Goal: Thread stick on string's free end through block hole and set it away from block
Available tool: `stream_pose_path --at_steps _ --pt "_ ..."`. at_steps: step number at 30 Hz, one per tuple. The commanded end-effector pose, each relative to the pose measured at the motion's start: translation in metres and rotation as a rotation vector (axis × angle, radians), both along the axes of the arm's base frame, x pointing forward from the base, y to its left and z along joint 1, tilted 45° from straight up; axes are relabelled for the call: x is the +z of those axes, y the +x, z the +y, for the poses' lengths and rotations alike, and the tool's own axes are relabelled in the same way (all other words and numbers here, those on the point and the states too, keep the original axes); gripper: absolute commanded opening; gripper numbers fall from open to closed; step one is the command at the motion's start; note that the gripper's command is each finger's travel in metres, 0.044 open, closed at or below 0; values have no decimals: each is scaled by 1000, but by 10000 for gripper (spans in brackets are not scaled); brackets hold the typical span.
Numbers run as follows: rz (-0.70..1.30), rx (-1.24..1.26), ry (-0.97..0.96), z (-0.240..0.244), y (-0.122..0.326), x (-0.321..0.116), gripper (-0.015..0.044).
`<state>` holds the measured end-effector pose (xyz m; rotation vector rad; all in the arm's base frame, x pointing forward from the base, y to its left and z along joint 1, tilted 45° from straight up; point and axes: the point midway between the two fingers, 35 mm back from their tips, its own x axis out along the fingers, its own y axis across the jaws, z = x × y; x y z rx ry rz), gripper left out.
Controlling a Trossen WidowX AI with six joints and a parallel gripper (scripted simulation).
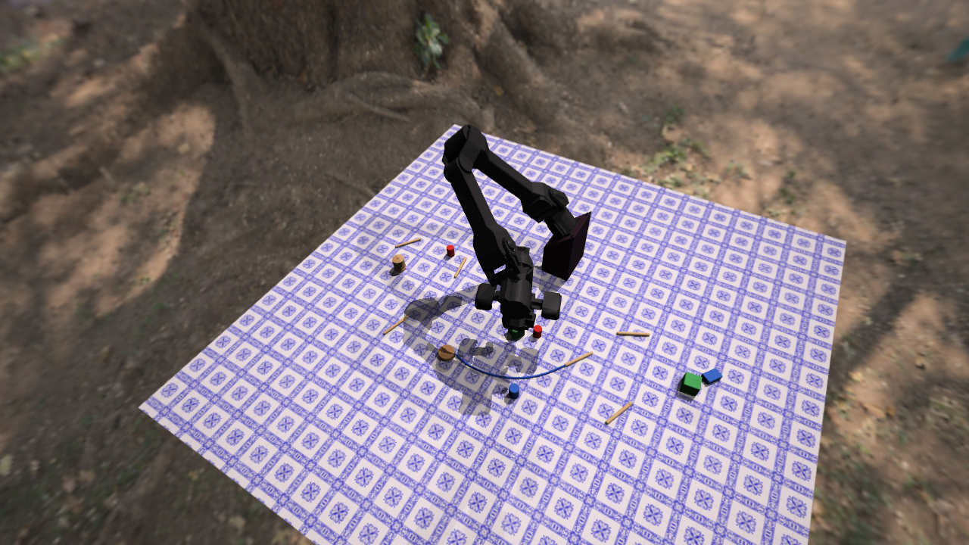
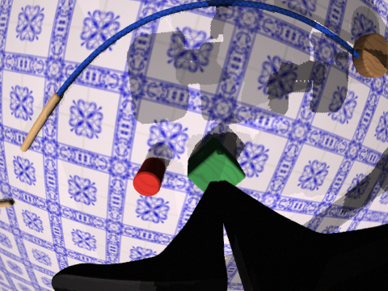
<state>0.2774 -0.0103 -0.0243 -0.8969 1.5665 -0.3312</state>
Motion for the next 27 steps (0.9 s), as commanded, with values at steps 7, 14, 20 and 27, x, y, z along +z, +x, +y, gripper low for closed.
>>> stream_pose_path --at_steps 7,14,20,27 --pt "-830 -847 44 7 14 -7 0" --pt "-1121 -1141 60 9 17 -9 0" --pt "-1370 -1393 73 11 21 -10 0" --pt "-1662 -1689 90 13 24 -12 0"
